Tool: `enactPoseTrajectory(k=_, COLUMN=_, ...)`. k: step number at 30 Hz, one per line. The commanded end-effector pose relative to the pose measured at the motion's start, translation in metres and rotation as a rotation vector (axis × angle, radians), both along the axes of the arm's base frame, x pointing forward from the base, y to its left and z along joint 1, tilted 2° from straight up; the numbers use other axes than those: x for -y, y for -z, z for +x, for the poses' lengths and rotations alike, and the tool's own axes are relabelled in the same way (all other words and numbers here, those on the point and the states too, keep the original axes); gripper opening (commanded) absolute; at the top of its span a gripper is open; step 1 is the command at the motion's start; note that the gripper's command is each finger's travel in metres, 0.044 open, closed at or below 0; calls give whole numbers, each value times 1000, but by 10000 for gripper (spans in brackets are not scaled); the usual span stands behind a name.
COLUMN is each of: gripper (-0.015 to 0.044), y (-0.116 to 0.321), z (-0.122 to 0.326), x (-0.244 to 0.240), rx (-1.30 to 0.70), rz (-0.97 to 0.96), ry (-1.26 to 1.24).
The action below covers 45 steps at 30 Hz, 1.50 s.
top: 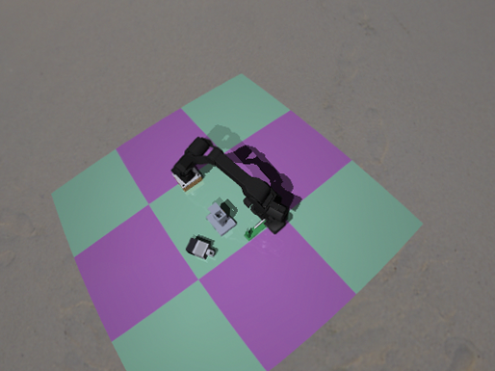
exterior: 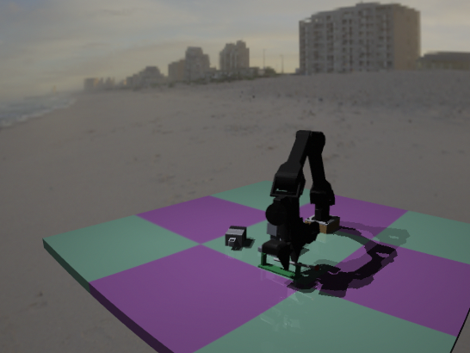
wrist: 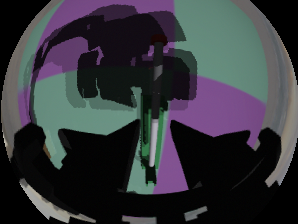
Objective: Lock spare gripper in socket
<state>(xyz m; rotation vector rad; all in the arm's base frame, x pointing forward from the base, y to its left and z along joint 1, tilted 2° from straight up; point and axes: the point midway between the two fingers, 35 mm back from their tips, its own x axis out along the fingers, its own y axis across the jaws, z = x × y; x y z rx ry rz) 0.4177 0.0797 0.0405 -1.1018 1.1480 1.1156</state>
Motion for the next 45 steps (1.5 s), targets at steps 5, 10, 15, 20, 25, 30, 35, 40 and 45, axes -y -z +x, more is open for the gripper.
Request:
enactPoseTrajectory(k=5, gripper=180, y=8, z=-2, x=1, rx=-9, rz=-4, ry=-5)
enactPoseTrajectory(k=10, gripper=127, y=8, z=-2, x=1, rx=-9, rz=-4, ry=-5)
enactPoseTrajectory(k=15, gripper=16, y=8, z=-2, x=1, rx=-9, rz=-4, ry=-5)
enactPoseTrajectory(k=20, gripper=0, y=8, z=-2, x=1, rx=-9, rz=-4, ry=-5)
enactPoseTrajectory(k=25, gripper=0, y=5, z=-2, x=1, rx=-9, rz=-3, ry=-4)
enactPoseTrajectory(k=30, gripper=0, y=-5, z=-3, x=1, rx=-13, rz=-2, ry=-1)
enactPoseTrajectory(k=35, gripper=0, y=-13, z=-6, x=1, rx=-22, rz=-4, ry=-1)
enactPoseTrajectory(k=40, gripper=0, y=-21, z=-8, x=1, rx=-26, rz=-4, ry=-1)
enactPoseTrajectory(k=45, gripper=0, y=-18, z=-8, x=1, rx=-28, rz=-4, ry=-1)
